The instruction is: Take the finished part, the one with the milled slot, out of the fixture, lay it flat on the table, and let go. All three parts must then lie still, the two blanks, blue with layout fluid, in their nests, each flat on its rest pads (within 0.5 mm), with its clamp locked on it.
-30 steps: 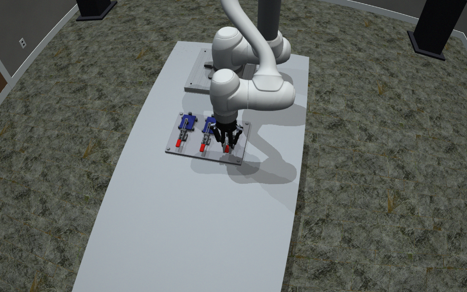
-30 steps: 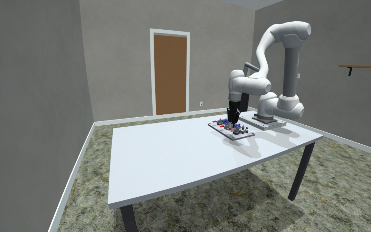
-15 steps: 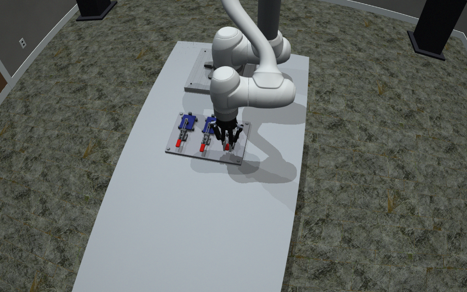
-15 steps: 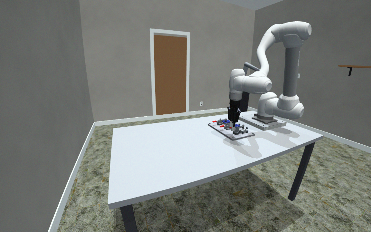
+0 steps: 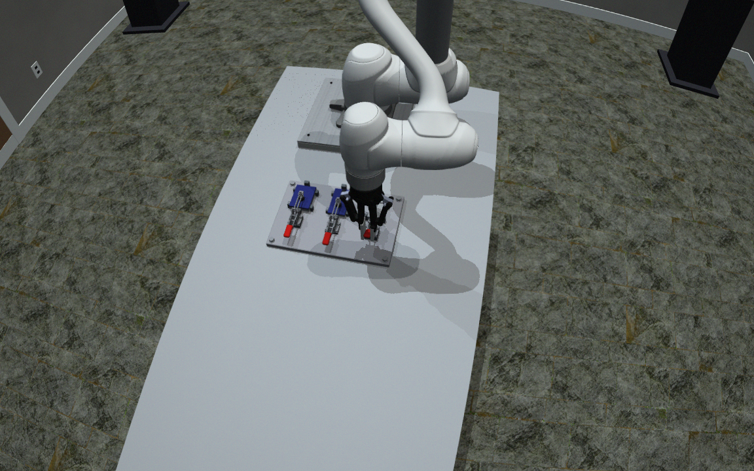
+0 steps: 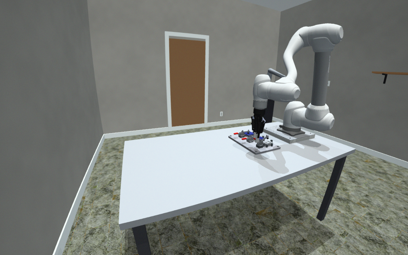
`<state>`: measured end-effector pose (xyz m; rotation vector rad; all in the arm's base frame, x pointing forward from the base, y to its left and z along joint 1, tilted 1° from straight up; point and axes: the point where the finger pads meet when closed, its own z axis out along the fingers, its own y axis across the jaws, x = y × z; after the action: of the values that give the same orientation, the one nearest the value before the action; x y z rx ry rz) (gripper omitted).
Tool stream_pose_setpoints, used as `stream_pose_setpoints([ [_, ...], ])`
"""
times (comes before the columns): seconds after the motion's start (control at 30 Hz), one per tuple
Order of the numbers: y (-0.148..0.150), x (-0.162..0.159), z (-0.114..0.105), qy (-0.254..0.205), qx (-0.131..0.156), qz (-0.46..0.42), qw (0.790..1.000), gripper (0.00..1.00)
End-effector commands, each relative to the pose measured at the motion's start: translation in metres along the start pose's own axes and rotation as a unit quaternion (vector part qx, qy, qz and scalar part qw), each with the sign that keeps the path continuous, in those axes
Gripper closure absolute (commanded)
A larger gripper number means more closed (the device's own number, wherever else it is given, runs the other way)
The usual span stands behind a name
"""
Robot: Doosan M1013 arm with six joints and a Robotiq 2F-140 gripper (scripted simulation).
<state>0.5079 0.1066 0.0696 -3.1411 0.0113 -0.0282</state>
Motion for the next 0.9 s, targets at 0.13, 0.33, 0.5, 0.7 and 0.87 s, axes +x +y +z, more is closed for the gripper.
stream_pose_setpoints([
  [0.13,0.000,-0.006,-0.004,0.000,0.000,0.000,1.000,0.89],
  [0.33,0.000,-0.009,-0.005,0.000,0.000,0.000,1.000,0.89],
  [0.5,0.000,-0.013,-0.007,0.000,0.000,0.000,1.000,0.89],
  [0.7,0.000,-0.017,-0.009,0.000,0.000,0.000,1.000,0.89],
  [0.87,0.000,-0.019,-0.009,0.000,0.000,0.000,1.000,0.89],
])
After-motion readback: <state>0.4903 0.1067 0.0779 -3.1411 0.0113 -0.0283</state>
